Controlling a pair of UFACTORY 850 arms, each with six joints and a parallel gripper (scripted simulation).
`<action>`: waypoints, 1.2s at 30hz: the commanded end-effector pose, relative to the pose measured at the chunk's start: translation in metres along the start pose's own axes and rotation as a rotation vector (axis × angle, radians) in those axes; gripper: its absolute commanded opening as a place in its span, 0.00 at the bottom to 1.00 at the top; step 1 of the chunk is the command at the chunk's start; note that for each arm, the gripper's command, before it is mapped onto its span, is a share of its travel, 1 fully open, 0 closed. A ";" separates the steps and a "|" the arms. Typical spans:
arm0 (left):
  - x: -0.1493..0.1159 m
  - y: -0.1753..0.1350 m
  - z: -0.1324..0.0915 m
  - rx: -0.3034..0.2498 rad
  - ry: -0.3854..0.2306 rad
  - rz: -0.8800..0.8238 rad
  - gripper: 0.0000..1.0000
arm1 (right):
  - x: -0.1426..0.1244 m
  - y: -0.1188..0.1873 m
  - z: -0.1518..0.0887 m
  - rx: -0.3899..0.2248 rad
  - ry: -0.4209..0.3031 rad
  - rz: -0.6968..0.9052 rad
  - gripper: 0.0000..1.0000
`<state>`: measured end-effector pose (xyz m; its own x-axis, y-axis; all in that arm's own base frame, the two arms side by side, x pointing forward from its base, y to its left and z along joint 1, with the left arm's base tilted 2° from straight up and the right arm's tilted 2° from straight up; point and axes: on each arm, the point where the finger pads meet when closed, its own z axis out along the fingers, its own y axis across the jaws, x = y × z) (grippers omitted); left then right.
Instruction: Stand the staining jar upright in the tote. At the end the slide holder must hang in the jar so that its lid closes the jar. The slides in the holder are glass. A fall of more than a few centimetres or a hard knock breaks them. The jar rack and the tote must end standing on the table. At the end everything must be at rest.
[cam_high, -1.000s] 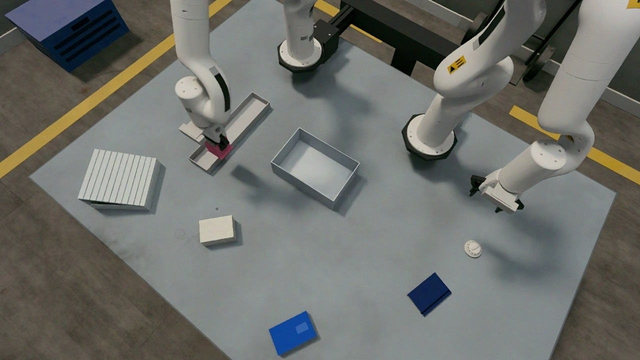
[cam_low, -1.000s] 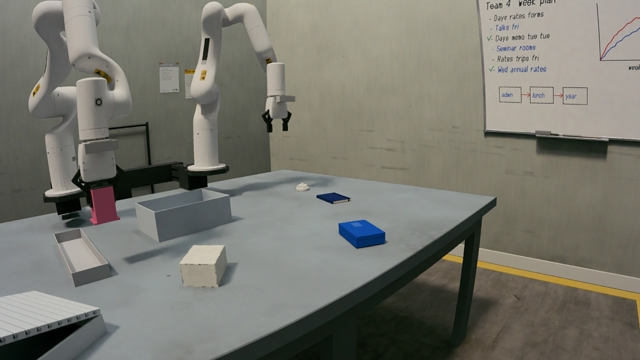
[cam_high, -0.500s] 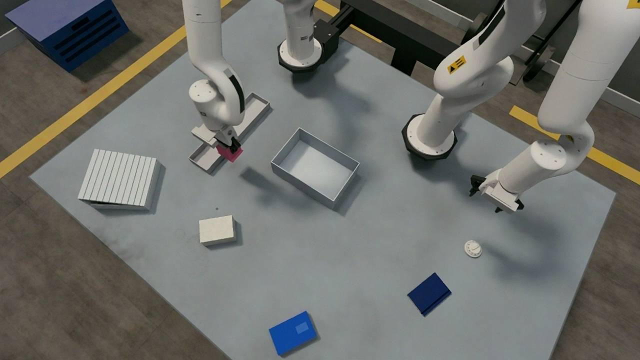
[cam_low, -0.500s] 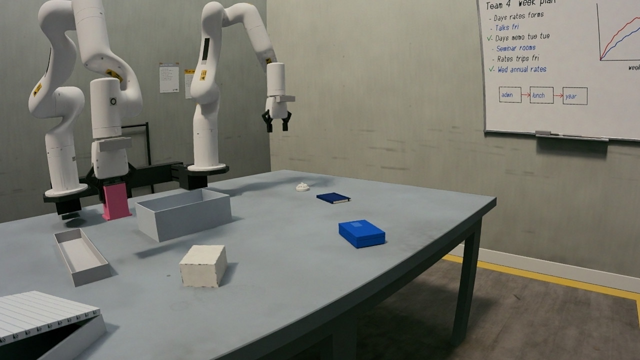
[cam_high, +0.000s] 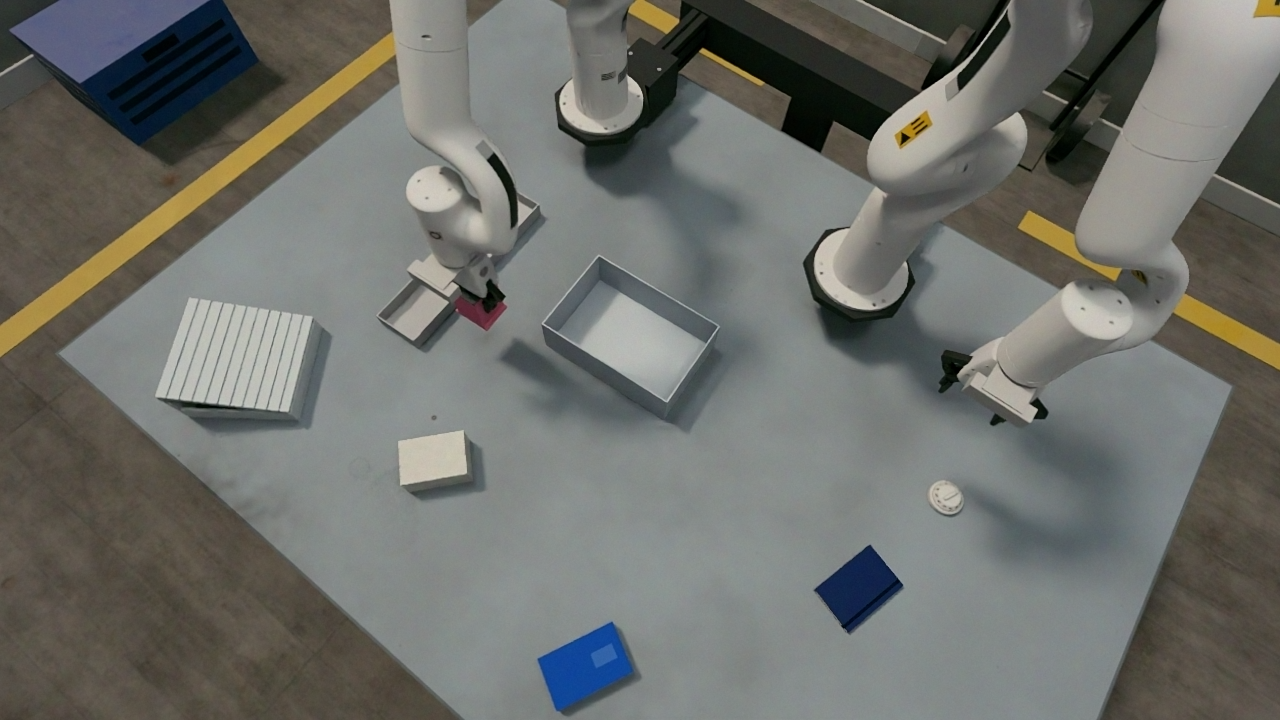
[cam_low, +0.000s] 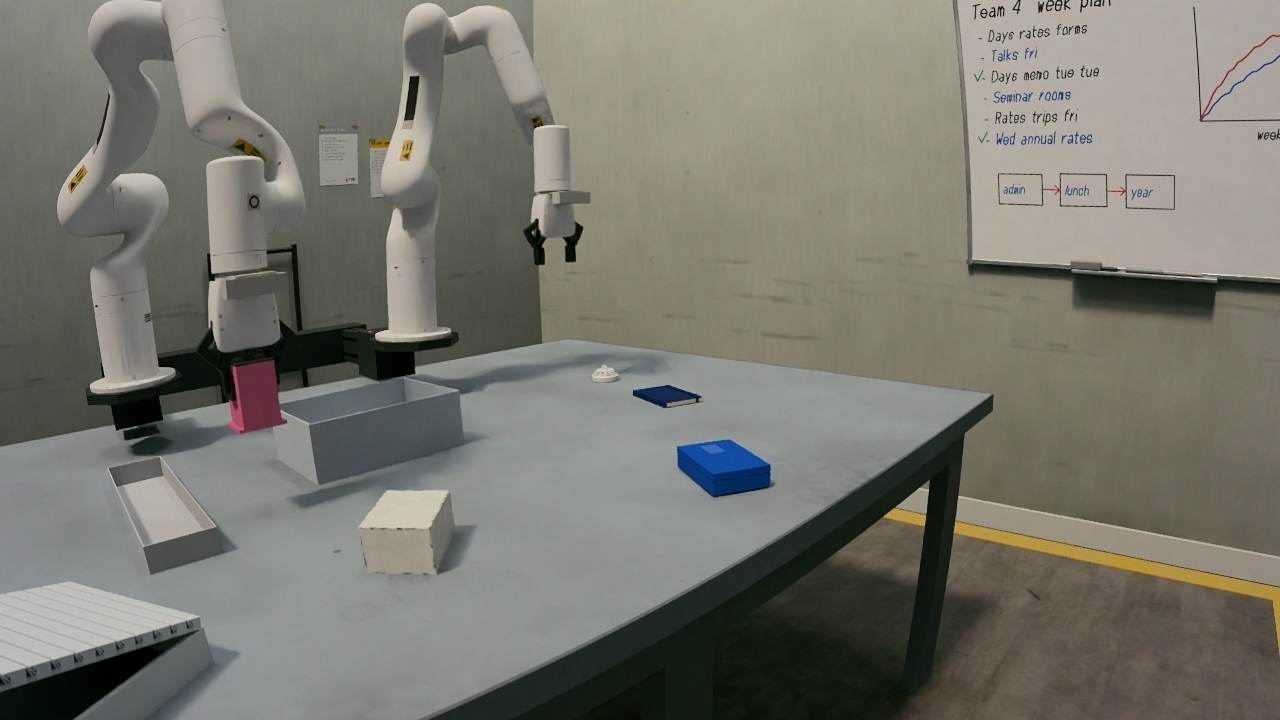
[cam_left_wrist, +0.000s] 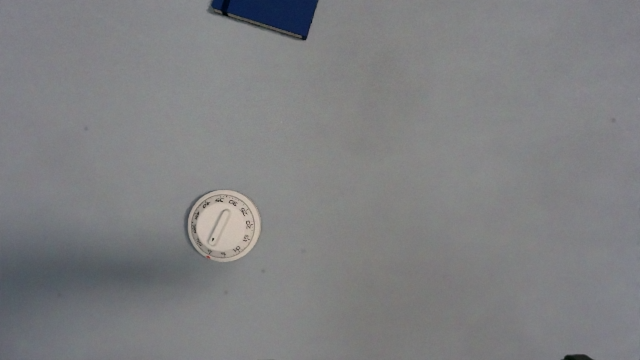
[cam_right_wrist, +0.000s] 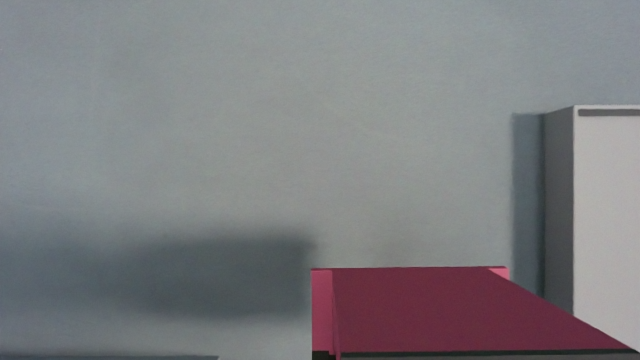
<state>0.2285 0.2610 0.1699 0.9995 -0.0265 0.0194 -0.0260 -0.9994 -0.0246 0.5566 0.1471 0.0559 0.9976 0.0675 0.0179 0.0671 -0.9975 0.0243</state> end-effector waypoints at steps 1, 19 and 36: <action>0.000 -0.001 0.000 0.001 0.001 0.000 1.00 | -0.005 -0.018 -0.001 0.000 0.003 0.000 0.00; 0.000 -0.001 0.000 0.001 0.001 0.000 1.00 | -0.021 -0.068 -0.001 0.000 0.003 0.000 0.00; 0.000 -0.001 0.000 0.001 0.001 0.000 1.00 | -0.037 -0.116 -0.001 0.000 0.003 0.000 0.00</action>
<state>0.2285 0.2610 0.1699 0.9995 -0.0265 0.0194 -0.0260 -0.9994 -0.0246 0.5161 0.2454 0.0528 0.9976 0.0676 0.0179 0.0672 -0.9974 0.0244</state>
